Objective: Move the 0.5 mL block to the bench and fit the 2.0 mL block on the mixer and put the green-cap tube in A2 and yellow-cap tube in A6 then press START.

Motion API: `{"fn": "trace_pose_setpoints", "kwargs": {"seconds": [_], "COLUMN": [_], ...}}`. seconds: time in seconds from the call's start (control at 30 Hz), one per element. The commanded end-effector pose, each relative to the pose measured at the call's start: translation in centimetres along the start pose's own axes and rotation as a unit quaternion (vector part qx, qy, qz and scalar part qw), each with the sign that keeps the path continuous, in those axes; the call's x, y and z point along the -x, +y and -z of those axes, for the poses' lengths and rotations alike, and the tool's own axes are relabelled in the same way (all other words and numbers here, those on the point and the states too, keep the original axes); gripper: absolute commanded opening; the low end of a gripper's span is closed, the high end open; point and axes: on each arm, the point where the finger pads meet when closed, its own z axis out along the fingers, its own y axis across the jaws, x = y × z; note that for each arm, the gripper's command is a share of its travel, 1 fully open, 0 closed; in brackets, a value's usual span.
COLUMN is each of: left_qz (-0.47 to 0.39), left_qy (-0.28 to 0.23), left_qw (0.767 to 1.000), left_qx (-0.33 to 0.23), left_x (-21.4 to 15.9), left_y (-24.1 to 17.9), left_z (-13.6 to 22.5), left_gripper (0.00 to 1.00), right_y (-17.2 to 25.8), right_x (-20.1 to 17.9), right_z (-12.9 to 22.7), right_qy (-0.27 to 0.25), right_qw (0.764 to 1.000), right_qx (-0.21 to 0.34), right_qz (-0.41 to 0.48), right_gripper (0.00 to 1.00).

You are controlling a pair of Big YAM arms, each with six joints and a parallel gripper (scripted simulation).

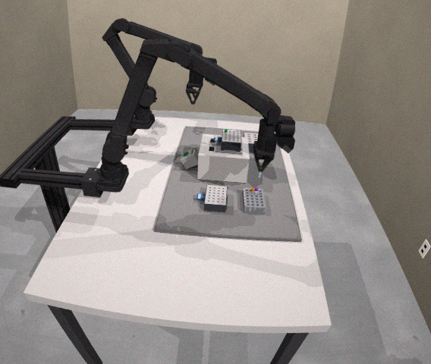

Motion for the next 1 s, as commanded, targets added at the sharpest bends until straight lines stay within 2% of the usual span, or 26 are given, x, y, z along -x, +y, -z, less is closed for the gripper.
{"fn": "trace_pose_setpoints", "kwargs": {"seconds": [0.0,0.2,0.37,0.53,0.57,0.73,0.97], "left_qz": [0.004,0.004,0.004,0.004,0.004,0.004,0.003], "left_qy": [-0.037,-0.040,-0.043,-0.042,-0.040,-0.030,-0.016], "left_qw": [0.999,0.999,0.999,0.999,0.999,1.000,1.000], "left_qx": [0.003,0.003,0.003,0.003,0.003,0.002,0.000], "left_x": [2.4,2.6,2.8,2.7,2.6,1.9,0.8], "left_y": [0.2,0.3,0.3,0.3,0.3,0.2,0.0], "left_z": [2.8,3.0,3.2,3.2,2.9,2.2,1.1], "left_gripper": [1.00,1.00,1.00,1.00,1.00,1.00,1.00], "right_y": [0.3,-0.9,-0.2,0.9,1.4,4.0,5.9], "right_x": [1.2,2.0,2.1,1.3,0.6,-1.4,-3.2], "right_z": [1.8,6.9,10.2,10.2,9.2,9.6,11.6], "right_qy": [-0.013,-0.028,-0.036,-0.024,-0.015,-0.003,-0.023], "right_qw": [1.000,0.999,0.999,1.000,1.000,1.000,0.999], "right_qx": [0.000,0.003,0.004,0.003,0.001,0.003,0.006], "right_qz": [-0.007,-0.018,-0.012,-0.013,-0.011,-0.009,-0.030], "right_gripper": [0.09,0.09,0.09,0.09,0.09,0.09,0.09]}}
